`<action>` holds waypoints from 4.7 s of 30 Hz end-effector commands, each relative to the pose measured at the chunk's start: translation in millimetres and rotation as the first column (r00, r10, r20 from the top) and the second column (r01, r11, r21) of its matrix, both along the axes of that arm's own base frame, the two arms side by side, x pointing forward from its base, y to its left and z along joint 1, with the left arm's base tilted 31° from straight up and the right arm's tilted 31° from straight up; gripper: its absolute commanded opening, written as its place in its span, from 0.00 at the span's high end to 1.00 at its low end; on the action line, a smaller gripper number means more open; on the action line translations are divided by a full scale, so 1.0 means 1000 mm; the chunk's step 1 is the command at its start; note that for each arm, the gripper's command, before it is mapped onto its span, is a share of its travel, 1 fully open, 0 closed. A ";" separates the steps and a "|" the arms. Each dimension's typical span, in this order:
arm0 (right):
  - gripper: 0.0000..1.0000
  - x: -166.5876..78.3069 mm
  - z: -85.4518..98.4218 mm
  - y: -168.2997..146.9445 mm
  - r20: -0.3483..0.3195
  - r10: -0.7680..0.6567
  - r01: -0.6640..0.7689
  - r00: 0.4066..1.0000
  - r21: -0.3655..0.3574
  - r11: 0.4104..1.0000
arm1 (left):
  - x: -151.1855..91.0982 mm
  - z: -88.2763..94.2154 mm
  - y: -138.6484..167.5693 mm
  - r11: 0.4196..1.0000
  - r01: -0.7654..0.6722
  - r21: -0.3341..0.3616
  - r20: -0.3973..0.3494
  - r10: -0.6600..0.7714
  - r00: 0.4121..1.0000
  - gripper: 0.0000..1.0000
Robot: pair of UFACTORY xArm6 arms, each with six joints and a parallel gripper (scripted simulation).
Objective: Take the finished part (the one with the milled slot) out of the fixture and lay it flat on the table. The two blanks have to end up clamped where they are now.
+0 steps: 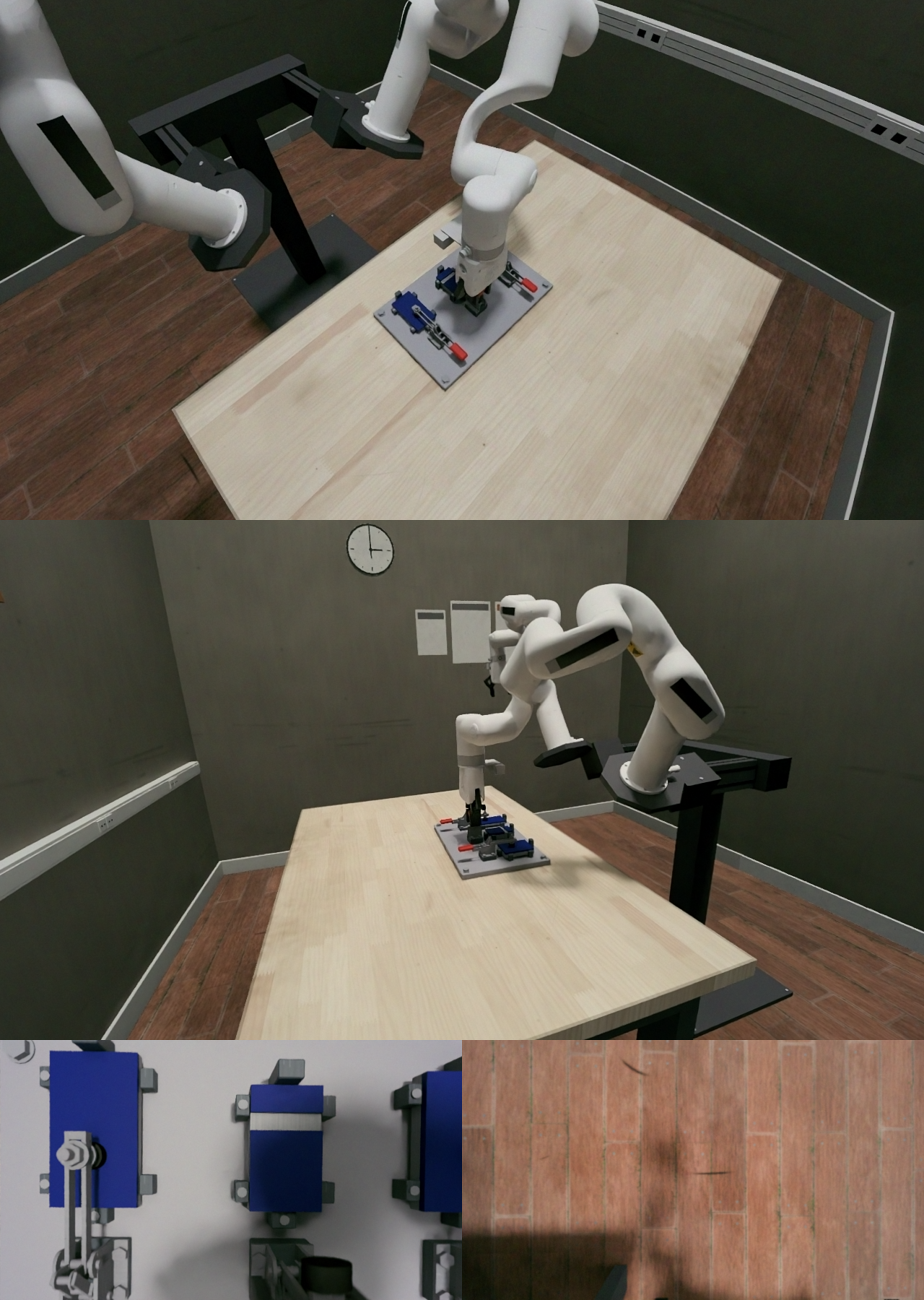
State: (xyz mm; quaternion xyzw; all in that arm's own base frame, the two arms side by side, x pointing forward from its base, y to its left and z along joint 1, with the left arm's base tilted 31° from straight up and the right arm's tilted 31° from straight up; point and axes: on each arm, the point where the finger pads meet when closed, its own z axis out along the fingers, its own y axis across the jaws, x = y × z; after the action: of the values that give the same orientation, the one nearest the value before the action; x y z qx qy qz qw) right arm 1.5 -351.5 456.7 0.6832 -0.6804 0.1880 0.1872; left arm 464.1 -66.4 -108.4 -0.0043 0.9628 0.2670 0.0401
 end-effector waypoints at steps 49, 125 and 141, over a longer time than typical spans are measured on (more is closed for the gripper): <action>0.00 0.000 0.002 0.000 0.000 0.000 0.000 1.000 -0.004 1.000 | 0.000 0.038 -0.023 1.000 0.001 -0.003 0.007 -0.001 1.000 0.52; 0.00 0.000 0.002 0.000 0.000 0.000 0.000 1.000 -0.004 1.000 | -0.041 0.032 -0.021 1.000 0.001 -0.003 0.007 -0.001 1.000 0.00; 0.00 0.000 0.002 0.000 0.000 0.000 0.000 1.000 -0.004 1.000 | -0.075 0.029 -0.020 1.000 0.001 -0.003 0.006 -0.001 1.000 0.00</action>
State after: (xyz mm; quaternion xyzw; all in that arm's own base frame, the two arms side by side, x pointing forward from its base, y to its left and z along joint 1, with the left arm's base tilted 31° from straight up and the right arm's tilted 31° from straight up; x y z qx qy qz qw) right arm 1.5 -351.5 456.7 0.6832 -0.6804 0.1880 0.1872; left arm 392.4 -85.3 -80.5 -0.0046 0.9629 0.2667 0.0411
